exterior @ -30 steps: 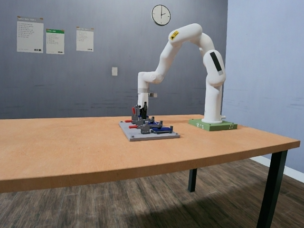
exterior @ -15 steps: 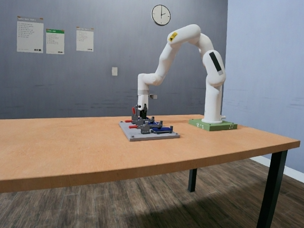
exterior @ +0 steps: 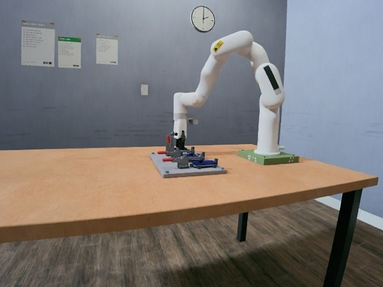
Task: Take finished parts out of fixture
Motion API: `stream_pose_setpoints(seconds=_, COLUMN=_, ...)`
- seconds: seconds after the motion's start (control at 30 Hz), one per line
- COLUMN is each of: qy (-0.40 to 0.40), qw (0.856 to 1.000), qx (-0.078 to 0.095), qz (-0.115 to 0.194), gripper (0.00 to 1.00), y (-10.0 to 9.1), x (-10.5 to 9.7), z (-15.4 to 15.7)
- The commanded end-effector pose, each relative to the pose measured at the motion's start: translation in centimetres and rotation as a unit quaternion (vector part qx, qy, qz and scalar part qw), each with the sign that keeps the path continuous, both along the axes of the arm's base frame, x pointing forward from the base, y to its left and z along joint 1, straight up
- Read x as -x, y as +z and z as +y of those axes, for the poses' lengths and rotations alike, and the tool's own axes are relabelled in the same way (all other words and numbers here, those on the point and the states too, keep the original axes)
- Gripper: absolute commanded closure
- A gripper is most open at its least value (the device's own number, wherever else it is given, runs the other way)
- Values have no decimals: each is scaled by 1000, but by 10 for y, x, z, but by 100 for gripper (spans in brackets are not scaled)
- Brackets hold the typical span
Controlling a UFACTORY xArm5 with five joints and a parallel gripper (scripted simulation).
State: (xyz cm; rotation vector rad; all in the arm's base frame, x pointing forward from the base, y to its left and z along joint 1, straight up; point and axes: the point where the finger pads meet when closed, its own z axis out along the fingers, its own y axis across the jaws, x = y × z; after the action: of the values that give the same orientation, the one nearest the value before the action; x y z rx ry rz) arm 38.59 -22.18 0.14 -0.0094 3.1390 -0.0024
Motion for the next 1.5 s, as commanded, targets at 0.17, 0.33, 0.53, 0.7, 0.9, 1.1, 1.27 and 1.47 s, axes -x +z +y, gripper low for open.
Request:
stream_pose_setpoints(seconds=0.17, qy=0, qw=1000, qx=1, qz=-1, gripper=100, y=1, x=-1, z=-1)
stream_pose_setpoints(seconds=0.33, qy=0, qw=1000, qx=1, qz=-1, gripper=100, y=0, x=-1, z=-1)
stream_pose_setpoints(seconds=0.53, qy=0, qw=1000, qx=1, qz=-1, gripper=100, y=-2, x=-1, z=-1)
stream_pose_setpoints(seconds=0.7, qy=0, qw=1000, qx=1, qz=-1, gripper=100, y=-3, x=-1, z=-1)
stream_pose_setpoints(seconds=0.9, qy=0, qw=1000, qx=1, qz=-1, gripper=100, y=-5, x=-1, z=-1)
stream_pose_setpoints(seconds=1.1, qy=0, qw=1000, qx=1, qz=-1, gripper=100, y=-6, x=-1, z=-1)
stream_pose_setpoints(seconds=1.27, qy=0, qw=1000, qx=1, qz=-1, gripper=100, y=-6, x=-1, z=-1)
stream_pose_setpoints(seconds=1.47, qy=0, qw=1000, qx=1, qz=-1, gripper=100, y=-6, x=-1, z=-1)
